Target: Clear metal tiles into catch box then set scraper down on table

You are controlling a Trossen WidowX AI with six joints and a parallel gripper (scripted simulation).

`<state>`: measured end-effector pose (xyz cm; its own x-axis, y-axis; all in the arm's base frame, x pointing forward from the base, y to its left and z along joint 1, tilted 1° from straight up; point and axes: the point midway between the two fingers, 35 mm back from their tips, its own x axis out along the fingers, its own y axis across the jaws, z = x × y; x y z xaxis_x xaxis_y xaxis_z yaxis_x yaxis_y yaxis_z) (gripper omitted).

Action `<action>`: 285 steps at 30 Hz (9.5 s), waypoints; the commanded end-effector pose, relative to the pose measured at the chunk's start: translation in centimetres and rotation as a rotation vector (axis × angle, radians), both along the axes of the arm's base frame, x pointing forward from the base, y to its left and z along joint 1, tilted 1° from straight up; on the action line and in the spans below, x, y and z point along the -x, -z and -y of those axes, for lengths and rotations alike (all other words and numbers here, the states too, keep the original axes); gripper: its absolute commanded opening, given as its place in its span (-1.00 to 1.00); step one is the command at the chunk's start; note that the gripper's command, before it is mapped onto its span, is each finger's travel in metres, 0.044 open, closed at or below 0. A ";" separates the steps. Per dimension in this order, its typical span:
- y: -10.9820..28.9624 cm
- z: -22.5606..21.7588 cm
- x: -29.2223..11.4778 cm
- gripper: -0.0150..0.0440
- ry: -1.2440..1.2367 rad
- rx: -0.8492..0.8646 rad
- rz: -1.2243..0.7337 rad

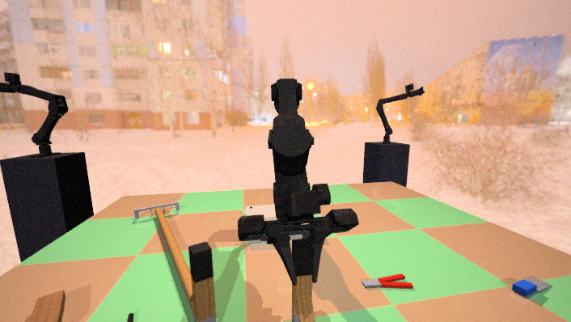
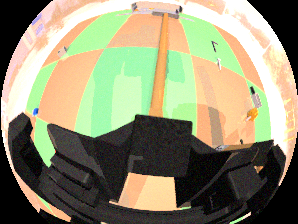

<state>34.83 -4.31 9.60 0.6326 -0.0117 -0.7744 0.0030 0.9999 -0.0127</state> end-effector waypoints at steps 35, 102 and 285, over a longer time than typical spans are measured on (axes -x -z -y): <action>-0.1 -4.3 0.2 -0.49 -0.006 -0.006 -0.008; -0.5 -10.3 -2.2 -0.49 -0.026 -0.012 -0.002; -2.3 -10.5 -14.1 -0.49 -0.032 -0.010 0.006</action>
